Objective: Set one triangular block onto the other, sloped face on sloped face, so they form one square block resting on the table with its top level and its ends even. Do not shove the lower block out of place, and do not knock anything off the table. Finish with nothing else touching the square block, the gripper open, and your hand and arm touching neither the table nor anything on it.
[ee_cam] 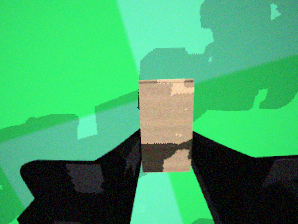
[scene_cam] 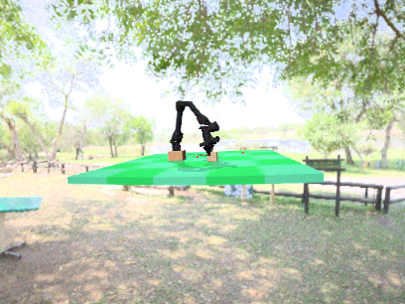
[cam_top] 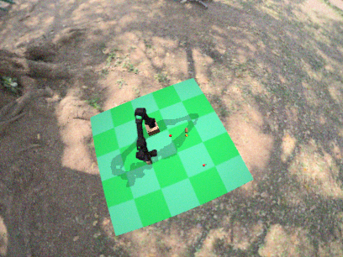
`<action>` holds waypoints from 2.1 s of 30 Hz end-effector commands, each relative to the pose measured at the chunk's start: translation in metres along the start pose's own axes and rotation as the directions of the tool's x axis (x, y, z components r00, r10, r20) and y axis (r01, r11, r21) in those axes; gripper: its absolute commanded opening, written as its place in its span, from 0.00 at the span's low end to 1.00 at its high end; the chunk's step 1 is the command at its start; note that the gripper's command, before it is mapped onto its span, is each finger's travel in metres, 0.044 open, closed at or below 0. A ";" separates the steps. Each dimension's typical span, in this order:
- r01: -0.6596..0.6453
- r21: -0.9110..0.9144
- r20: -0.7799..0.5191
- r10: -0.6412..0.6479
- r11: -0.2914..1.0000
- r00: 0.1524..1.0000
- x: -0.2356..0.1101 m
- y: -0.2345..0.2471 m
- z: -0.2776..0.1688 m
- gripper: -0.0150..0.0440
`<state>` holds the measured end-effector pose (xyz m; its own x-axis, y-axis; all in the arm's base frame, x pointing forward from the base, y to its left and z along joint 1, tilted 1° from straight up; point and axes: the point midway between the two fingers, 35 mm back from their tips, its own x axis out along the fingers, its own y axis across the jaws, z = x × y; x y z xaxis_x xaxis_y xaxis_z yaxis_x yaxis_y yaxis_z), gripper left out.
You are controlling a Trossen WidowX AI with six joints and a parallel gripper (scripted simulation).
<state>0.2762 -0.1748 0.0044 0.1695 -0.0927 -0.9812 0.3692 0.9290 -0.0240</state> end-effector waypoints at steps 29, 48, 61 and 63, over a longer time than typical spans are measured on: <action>0.000 0.000 -0.001 0.000 1.000 1.000 -0.110 0.000 0.000 1.00; 0.005 0.003 0.022 -0.005 1.000 1.000 -0.108 -0.001 0.006 1.00; 0.005 0.003 0.022 -0.005 1.000 1.000 -0.108 -0.001 0.006 1.00; 0.005 0.003 0.022 -0.005 1.000 1.000 -0.108 -0.001 0.006 1.00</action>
<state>0.2624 -0.1675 0.1107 0.1841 -0.1034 -0.9775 0.3724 0.9277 -0.0280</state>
